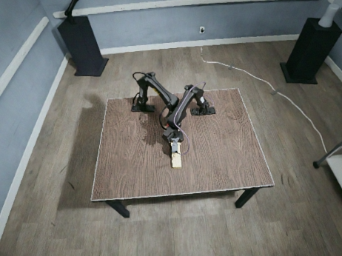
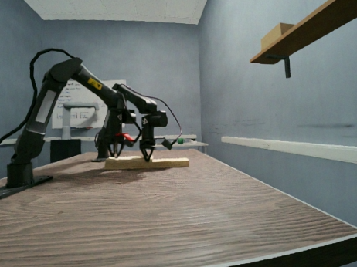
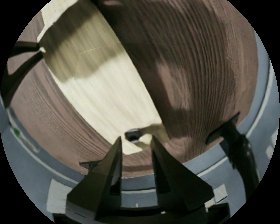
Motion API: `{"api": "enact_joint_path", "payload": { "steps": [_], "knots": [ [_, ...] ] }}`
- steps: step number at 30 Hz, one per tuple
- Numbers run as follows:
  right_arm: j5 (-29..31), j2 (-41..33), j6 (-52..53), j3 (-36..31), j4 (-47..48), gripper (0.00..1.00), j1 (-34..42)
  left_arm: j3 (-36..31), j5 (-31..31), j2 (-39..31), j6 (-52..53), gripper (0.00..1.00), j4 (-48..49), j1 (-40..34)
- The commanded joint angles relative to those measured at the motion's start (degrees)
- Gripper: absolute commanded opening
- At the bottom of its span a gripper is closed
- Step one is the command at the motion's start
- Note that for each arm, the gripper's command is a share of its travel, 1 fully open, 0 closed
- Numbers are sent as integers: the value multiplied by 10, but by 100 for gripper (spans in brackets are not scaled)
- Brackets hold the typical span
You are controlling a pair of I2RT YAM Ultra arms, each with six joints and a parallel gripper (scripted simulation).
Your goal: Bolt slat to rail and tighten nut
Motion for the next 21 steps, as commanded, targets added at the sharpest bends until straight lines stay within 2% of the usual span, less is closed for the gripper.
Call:
{"api": "enact_joint_path", "payload": {
  "steps": [1,17,19,21],
  "knots": [
    [0,-4,0,3,1,34,0,2,0,-4,0,72,0,0],
    [0,-4,0,3,1,34,0,2,0,-4,0,72,0,0],
    [0,-13,0,23,-28,34,0,2,0,-4,0,72,0,0],
    [0,-5,0,5,1,34,0,2,0,-4,0,72,0,0]
  ]
}}
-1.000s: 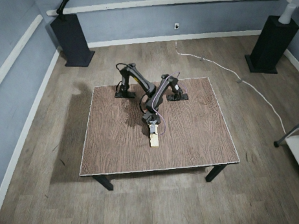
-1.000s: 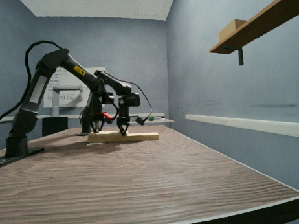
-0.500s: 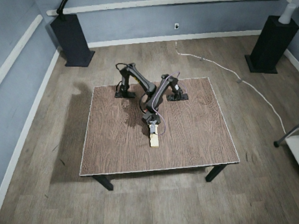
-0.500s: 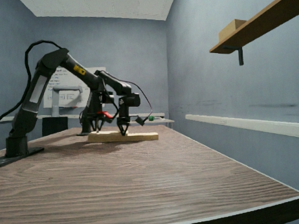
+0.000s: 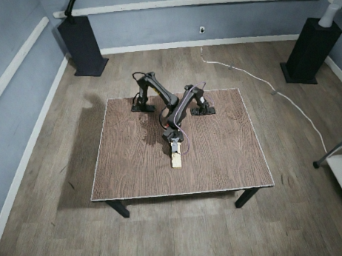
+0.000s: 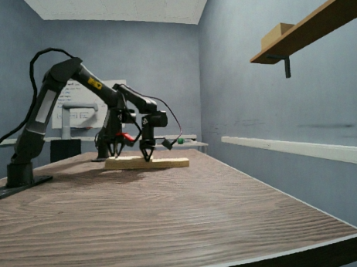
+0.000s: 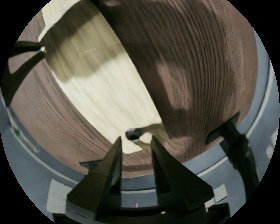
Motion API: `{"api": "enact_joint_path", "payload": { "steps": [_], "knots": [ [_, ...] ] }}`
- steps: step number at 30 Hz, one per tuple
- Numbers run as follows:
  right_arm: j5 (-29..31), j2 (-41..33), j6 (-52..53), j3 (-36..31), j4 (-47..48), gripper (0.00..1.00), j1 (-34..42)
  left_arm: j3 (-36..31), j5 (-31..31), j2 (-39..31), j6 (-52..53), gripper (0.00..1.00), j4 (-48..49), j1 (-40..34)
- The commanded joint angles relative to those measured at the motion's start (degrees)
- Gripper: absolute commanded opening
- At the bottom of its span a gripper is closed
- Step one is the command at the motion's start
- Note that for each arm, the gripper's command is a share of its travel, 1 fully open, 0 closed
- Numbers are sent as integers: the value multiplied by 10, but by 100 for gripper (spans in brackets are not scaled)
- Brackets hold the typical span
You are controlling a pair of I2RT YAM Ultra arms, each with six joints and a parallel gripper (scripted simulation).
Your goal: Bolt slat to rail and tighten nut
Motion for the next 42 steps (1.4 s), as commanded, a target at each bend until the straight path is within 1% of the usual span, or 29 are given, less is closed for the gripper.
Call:
{"api": "enact_joint_path", "payload": {
  "steps": [1,13,15,42],
  "knots": [
    [0,-4,0,3,4,34,0,2,0,-4,0,72,0,0],
    [0,-4,0,3,4,34,0,2,0,-4,0,72,0,0],
    [0,-4,0,3,4,11,0,2,0,-4,0,72,0,0],
    [0,-4,0,2,0,11,0,2,0,-4,0,72,0,0]
  ]
}}
